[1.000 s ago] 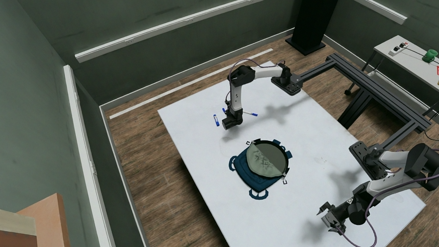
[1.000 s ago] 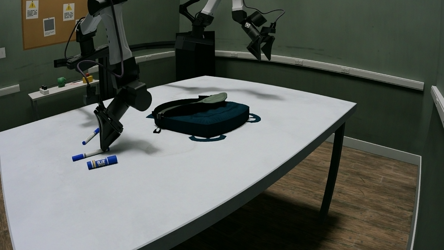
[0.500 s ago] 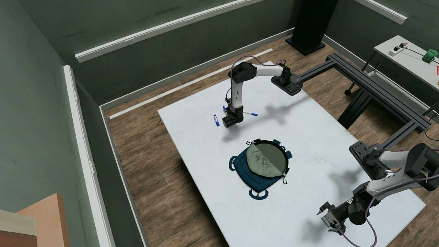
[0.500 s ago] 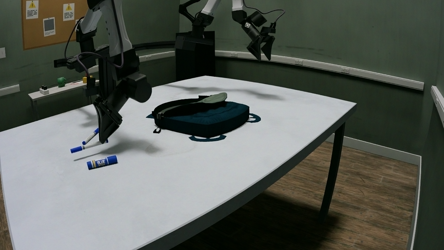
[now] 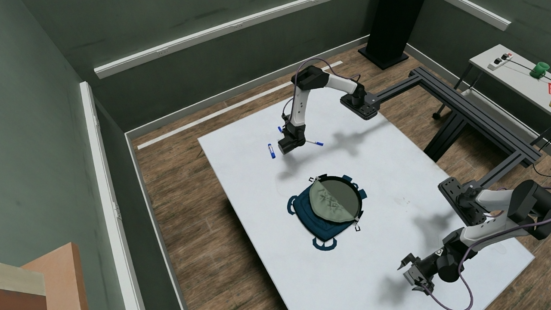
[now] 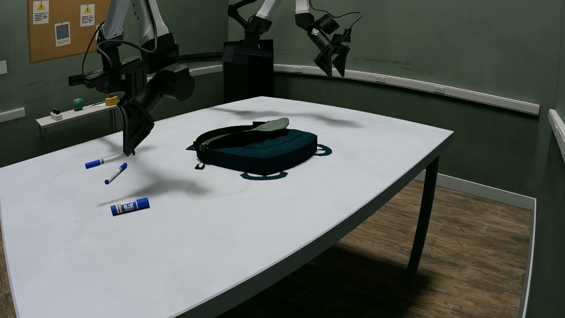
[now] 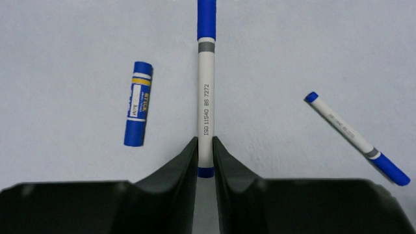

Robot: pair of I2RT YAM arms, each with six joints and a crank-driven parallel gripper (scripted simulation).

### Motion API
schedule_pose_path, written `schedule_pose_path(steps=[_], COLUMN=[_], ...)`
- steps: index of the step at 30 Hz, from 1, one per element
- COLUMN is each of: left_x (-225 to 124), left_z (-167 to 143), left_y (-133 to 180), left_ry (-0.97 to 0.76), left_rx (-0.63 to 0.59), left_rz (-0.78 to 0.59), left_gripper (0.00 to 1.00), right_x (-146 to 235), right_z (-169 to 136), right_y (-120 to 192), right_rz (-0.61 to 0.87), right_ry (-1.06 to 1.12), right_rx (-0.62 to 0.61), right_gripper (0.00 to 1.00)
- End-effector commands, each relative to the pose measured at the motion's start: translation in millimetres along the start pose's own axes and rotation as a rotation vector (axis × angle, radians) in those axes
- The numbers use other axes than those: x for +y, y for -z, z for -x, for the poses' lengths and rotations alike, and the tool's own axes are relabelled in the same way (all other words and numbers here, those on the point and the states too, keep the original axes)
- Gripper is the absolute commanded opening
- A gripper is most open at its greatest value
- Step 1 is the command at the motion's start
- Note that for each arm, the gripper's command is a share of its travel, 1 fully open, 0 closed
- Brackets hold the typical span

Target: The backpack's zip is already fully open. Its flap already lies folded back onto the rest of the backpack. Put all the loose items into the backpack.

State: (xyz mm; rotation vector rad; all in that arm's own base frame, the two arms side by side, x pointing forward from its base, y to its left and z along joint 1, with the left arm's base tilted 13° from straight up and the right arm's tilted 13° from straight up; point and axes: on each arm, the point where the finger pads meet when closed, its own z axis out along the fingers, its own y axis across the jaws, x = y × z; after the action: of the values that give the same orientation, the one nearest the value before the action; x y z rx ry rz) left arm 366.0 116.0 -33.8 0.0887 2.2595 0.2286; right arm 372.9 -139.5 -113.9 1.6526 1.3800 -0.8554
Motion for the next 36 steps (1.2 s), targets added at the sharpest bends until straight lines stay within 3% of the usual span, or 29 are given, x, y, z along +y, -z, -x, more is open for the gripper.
schedule_pose_path(steps=[1,7,16,36], left_x=[0,0,0,0], left_z=[6,6,6,6], left_y=[0,0,0,0], left_ry=[-0.003,-0.003,-0.003,-0.003], left_rx=[-0.015,-0.015,-0.015,-0.015], left_rz=[0.000,0.000,0.000,0.000], left_gripper=[0.90,0.90,0.90,0.90], right_x=[6,-1,-12,-15], right_z=[22,27,-28,-66], right_y=[22,25,-25,-55], right_rz=[0.007,0.001,-0.019,-0.020], right_ry=[-0.012,0.000,0.013,0.013], right_rx=[-0.001,-0.001,-0.008,-0.007], right_gripper=[0.06,0.06,0.06,0.06])
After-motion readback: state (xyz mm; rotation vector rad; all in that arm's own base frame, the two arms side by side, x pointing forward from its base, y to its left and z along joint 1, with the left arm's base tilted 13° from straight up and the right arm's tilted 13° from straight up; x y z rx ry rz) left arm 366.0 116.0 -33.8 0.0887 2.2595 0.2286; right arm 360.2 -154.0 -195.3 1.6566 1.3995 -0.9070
